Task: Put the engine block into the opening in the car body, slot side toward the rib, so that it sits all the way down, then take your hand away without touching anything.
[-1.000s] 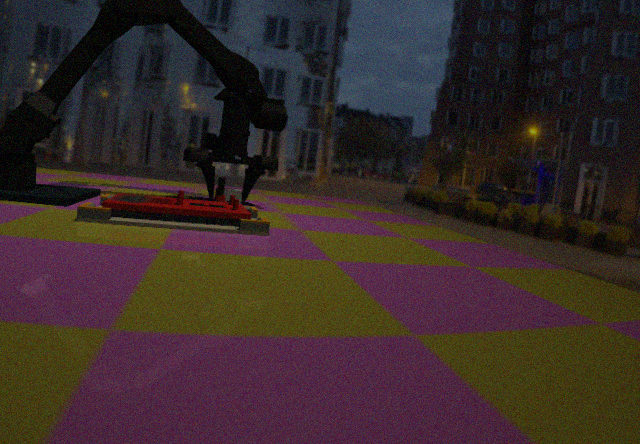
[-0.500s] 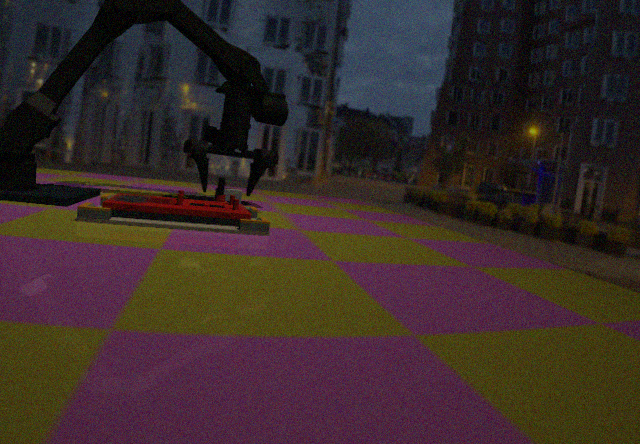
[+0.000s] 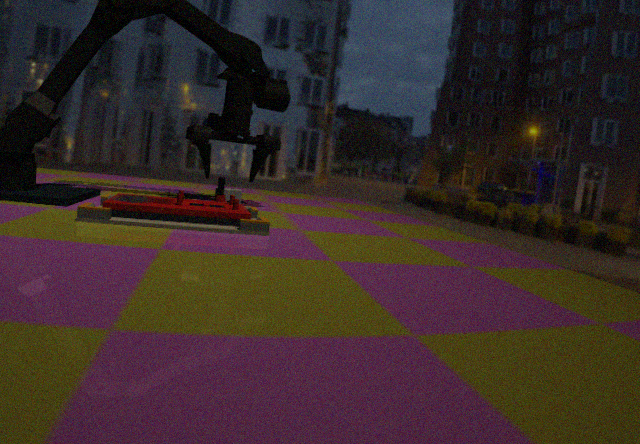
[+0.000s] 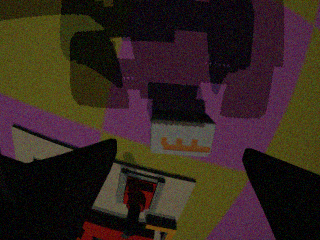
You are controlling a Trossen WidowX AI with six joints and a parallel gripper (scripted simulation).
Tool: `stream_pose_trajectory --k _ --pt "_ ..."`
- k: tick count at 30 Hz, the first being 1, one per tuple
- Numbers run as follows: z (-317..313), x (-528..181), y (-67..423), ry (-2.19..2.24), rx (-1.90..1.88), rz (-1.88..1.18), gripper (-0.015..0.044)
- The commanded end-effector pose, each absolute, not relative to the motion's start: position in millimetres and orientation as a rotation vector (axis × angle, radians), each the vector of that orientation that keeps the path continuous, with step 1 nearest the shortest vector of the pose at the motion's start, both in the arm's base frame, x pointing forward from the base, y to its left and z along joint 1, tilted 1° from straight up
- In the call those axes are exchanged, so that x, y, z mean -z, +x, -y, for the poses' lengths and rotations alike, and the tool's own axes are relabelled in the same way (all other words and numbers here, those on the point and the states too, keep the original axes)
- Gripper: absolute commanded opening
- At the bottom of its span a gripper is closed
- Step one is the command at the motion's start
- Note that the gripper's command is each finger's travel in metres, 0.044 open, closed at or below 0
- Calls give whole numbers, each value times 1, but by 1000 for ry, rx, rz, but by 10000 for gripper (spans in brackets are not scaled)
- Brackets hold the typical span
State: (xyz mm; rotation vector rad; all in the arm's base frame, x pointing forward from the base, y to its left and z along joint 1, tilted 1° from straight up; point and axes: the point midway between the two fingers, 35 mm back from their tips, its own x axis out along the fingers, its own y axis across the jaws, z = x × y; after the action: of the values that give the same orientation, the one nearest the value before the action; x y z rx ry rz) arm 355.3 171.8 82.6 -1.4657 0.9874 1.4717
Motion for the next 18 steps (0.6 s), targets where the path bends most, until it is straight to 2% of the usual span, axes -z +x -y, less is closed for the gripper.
stream_pose_trajectory --k 1,8,18 --pt "-172 -82 355 -1465 -1473 -989 440" --pt "-172 -82 355 -1449 -1457 -1003 440" --pt "-172 -87 355 -1202 -1215 -1185 440"
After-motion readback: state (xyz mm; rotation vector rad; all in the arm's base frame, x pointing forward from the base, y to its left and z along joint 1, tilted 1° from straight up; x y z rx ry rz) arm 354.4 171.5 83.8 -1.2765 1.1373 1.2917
